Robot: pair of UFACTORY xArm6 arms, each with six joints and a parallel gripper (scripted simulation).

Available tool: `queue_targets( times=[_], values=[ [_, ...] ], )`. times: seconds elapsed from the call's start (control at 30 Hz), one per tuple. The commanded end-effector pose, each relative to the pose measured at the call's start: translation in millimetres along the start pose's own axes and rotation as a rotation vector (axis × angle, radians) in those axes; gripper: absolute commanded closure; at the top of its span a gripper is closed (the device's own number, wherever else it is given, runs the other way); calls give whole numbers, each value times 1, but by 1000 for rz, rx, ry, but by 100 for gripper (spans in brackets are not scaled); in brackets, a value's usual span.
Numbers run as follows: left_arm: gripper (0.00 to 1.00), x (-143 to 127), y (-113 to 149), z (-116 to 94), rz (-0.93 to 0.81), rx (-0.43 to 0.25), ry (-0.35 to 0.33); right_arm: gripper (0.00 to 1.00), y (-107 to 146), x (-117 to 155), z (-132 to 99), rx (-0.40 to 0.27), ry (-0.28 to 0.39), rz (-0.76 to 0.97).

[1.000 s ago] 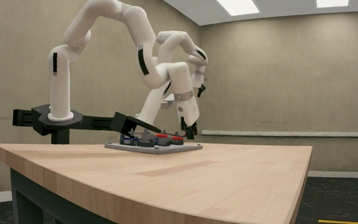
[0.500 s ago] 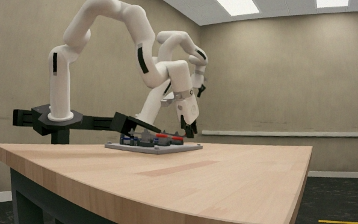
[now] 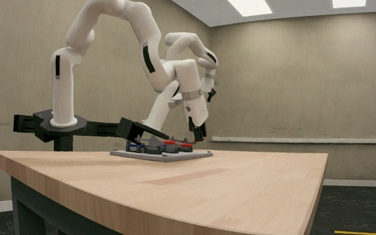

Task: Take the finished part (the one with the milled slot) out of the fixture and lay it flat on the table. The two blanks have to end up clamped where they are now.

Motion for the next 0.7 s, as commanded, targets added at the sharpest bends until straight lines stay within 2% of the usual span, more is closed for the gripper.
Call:
queue_targets(
  times=[0.0, 0.67],
  values=[
    [0, 0, -1, -1, 0, 4, 0, 70, 1, 1, -7, -3, 2, -1],
    [0, 0, -1, -1, 0, 4, 0, 70, 1, 1, -31, -3, 2, -1]
  ],
)
Point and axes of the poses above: on each arm, the point where the finger pads meet when closed, its own z axis out along the fingers, its own x axis across the jaws, y = z × x, the point moved 2 cm from there along -z, back along the fingers, and after that the axes turned 4 degrees about z, right-handed, at the moved point
